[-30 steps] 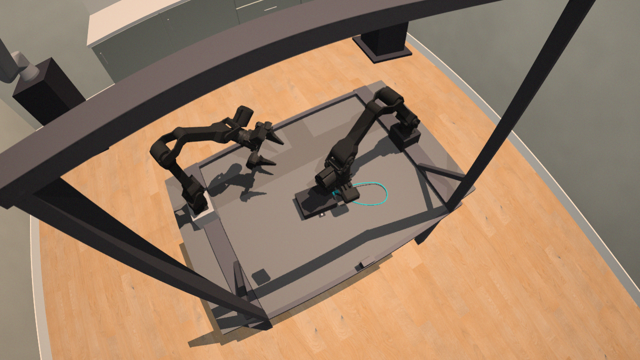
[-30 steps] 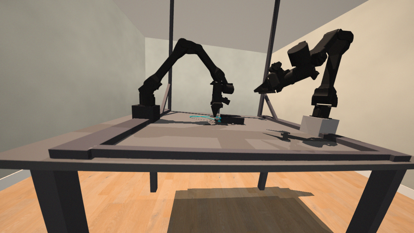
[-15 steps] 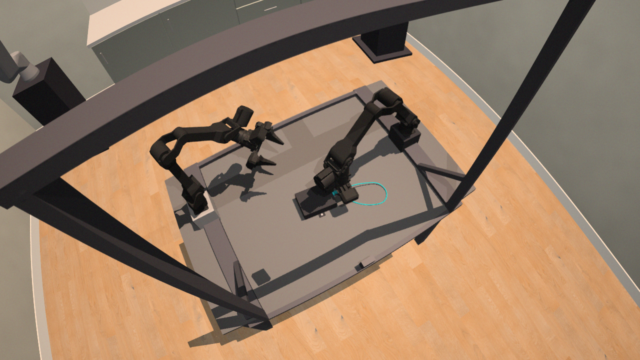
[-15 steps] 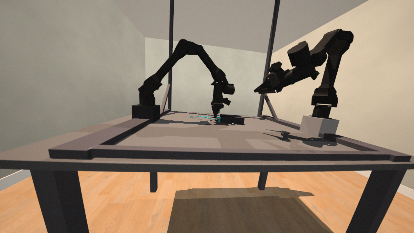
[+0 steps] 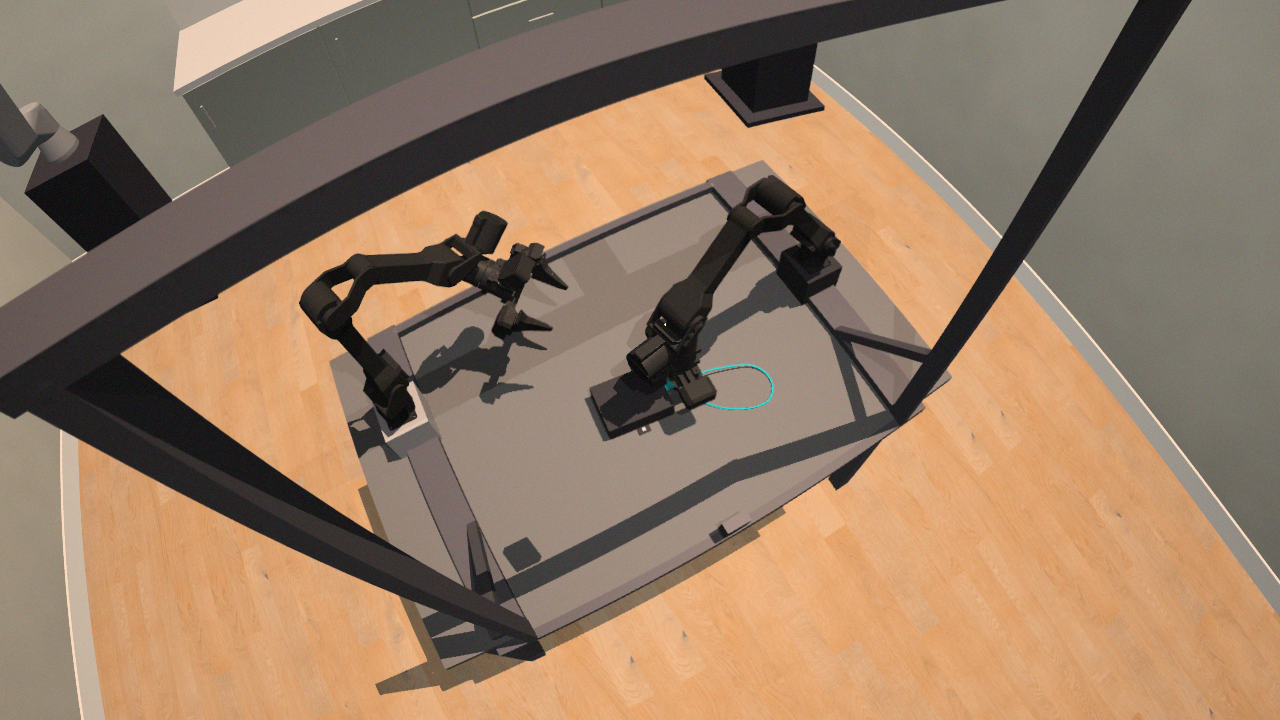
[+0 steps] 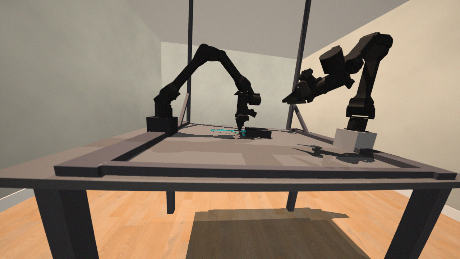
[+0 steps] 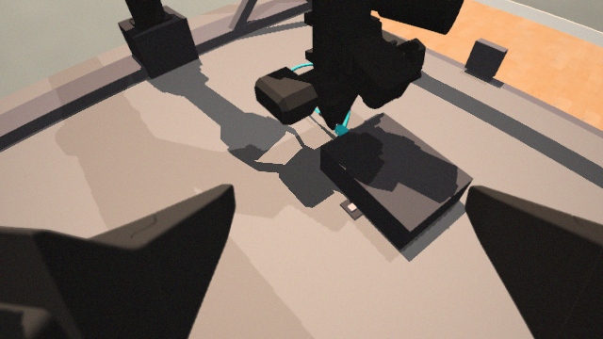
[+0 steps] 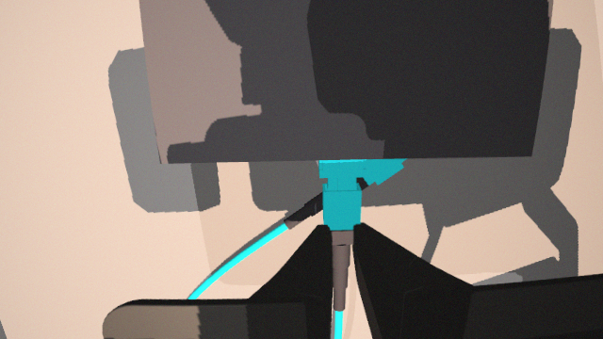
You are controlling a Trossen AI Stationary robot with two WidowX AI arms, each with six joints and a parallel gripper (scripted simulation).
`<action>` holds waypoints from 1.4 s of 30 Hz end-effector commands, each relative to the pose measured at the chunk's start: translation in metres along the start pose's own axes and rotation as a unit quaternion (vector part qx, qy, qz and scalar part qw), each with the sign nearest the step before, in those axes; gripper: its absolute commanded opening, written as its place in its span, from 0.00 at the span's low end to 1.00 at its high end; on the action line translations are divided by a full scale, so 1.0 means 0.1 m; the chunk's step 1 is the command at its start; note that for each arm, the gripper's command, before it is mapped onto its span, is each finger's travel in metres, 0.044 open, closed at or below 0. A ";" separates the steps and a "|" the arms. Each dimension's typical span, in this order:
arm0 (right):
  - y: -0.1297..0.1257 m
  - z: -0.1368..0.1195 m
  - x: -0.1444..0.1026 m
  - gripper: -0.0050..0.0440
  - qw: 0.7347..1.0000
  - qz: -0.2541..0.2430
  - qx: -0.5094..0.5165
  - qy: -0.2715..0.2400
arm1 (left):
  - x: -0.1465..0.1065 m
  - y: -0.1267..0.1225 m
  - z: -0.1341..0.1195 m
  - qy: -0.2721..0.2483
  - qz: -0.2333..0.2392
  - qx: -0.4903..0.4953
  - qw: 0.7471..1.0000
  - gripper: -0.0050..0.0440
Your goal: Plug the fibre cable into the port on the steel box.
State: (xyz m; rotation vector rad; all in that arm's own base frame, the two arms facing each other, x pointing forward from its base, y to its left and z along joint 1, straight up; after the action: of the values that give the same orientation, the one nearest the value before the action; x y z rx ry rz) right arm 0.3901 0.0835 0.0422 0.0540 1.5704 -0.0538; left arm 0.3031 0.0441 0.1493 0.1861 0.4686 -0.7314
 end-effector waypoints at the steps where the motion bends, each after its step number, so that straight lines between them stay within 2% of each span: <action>1: -0.01 0.11 -0.08 0.10 1.000 0.001 0.002 -0.026 | -0.03 0.02 0.06 -0.005 0.004 0.008 1.000 1.00; 4: -0.01 0.13 -0.08 0.10 1.000 0.001 0.001 -0.026 | -0.03 0.02 0.06 -0.005 0.004 0.008 1.000 1.00; 7: 0.00 0.02 -0.12 0.10 1.000 0.008 0.007 -0.018 | -0.03 0.02 0.06 -0.005 0.004 0.008 1.000 1.00; 17: 0.01 0.04 -0.08 0.10 1.000 0.006 0.004 -0.016 | -0.03 0.02 0.06 -0.005 0.004 0.008 1.000 1.00; 27: 0.01 -0.04 -0.16 0.10 1.000 0.007 0.004 -0.018 | -0.03 0.02 0.06 -0.005 0.004 0.008 1.000 1.00; 29: 0.01 0.01 -0.09 0.10 1.000 0.007 0.003 -0.004 | -0.03 0.02 0.06 -0.005 0.004 0.008 1.000 1.00; 34: 0.00 0.03 -0.08 0.10 1.000 0.007 0.002 0.012 | -0.03 0.02 0.06 -0.005 0.004 0.008 1.000 1.00; 42: 0.01 -0.01 -0.16 0.10 1.000 0.005 0.006 -0.009 | -0.03 0.02 0.06 -0.005 0.004 0.008 1.000 1.00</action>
State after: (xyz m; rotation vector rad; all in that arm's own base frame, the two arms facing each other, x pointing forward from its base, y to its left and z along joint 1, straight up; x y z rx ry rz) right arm 0.3888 0.0831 0.0452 0.0669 1.5977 -0.0547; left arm 0.3031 0.0441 0.1493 0.1861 0.4686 -0.7314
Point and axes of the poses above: on each arm, the point midway between the two fingers, 35 mm back from their tips, its own x axis out along the fingers, its own y axis across the jaws, z = x × y, the point moved 7 cm from there along -x, back along the fingers
